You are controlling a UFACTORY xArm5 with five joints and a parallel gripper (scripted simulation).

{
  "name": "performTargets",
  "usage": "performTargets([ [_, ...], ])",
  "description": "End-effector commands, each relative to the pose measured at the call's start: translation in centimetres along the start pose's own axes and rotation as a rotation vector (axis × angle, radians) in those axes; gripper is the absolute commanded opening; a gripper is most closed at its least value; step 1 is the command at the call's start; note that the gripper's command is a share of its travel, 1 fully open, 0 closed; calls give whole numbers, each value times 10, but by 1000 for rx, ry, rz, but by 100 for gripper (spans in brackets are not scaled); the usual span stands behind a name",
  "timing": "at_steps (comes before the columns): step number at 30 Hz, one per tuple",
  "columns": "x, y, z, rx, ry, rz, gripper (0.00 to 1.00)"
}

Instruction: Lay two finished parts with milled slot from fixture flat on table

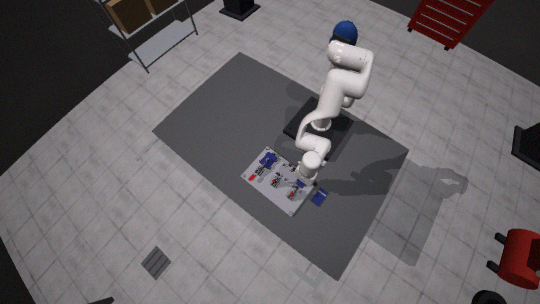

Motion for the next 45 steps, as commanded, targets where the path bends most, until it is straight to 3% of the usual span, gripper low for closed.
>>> performTargets([
  [1, 1, -1, 5, 1, 0, -4, 0],
  [45, 6, -1, 83, -1, 0, -3, 0],
])
Point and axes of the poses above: the point where the finger pads meet when closed, its own y axis out along the fingers, its own z axis across the jaws, x = y × z, the point moved 5 cm from there along -y, back along the fingers, and after that the axes turned 3 degrees about -y, right-handed, at the moved point
